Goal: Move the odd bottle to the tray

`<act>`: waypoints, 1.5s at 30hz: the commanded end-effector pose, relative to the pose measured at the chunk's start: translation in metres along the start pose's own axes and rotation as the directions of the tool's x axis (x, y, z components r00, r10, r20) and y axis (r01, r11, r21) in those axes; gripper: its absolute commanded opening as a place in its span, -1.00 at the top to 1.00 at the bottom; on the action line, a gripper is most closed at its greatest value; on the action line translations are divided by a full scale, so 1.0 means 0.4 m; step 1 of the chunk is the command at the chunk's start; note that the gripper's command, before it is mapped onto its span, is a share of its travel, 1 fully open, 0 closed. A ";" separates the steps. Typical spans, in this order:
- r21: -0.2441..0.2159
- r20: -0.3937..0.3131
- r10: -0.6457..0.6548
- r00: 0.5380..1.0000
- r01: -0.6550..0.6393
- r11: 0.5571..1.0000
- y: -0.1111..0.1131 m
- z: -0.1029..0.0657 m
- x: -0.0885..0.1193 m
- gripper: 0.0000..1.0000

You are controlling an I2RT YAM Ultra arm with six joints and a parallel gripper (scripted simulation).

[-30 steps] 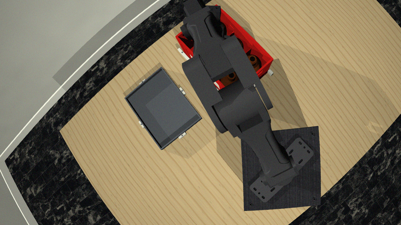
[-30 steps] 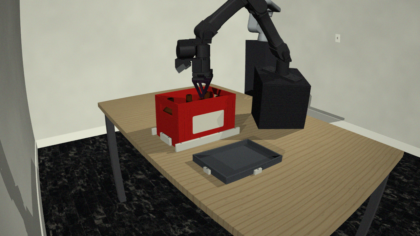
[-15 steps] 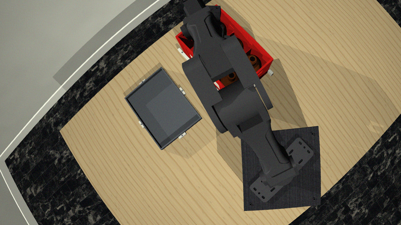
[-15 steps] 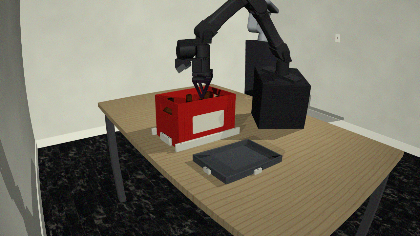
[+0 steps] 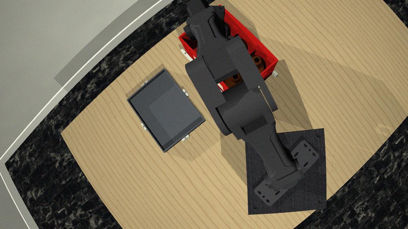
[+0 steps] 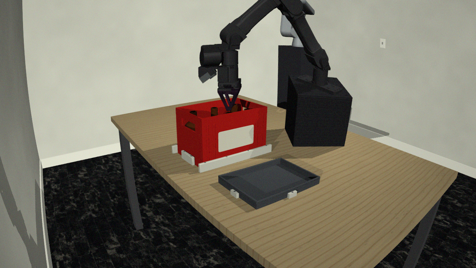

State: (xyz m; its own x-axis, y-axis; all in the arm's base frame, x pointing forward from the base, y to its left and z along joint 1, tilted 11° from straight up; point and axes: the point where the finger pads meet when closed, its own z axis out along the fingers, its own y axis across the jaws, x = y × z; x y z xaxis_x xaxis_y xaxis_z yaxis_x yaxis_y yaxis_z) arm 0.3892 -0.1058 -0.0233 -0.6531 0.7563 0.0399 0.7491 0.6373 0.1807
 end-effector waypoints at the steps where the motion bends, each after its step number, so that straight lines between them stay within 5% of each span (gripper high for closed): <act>1: -0.022 0.062 -0.004 0.998 0.006 1.000 0.017 -0.051 -0.037 -0.21; 45: -0.013 0.045 -0.002 0.999 0.003 1.000 0.016 -0.041 -0.034 -0.21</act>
